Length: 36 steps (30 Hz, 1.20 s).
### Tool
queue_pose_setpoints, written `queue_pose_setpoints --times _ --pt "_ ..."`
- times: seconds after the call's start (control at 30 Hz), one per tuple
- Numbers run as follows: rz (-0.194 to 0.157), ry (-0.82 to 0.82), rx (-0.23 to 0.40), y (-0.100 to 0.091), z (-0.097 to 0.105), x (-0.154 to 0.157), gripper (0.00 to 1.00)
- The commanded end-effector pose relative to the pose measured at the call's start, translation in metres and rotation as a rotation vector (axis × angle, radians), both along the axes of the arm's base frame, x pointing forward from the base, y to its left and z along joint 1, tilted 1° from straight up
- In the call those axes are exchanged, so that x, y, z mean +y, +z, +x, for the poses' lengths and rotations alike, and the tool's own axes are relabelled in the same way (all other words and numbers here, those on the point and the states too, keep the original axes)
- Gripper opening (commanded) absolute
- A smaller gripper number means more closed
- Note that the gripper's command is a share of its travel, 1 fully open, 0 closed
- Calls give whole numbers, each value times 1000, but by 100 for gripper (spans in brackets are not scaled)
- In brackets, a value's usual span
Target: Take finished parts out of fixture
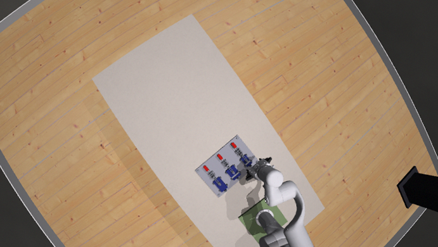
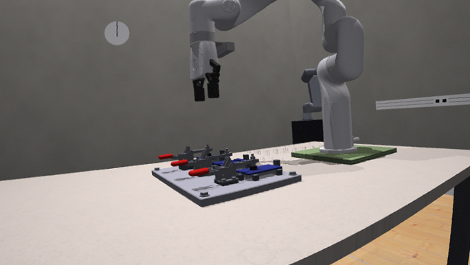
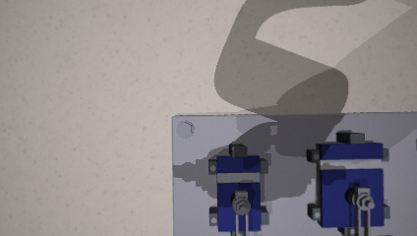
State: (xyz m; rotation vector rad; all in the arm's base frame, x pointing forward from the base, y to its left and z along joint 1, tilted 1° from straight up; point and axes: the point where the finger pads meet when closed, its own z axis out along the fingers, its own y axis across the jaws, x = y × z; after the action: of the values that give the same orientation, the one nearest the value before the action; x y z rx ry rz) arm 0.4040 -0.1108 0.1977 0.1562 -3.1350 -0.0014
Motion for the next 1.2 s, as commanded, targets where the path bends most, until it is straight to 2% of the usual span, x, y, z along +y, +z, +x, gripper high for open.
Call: queue_pose_setpoints --times 0.0,0.03,0.07,1.17 --pt "-1 0 -4 2 1 0 100" --pt "-1 0 -4 2 1 0 100" --pt "-1 0 -4 2 1 0 48" --pt "-1 0 -4 2 1 0 48"
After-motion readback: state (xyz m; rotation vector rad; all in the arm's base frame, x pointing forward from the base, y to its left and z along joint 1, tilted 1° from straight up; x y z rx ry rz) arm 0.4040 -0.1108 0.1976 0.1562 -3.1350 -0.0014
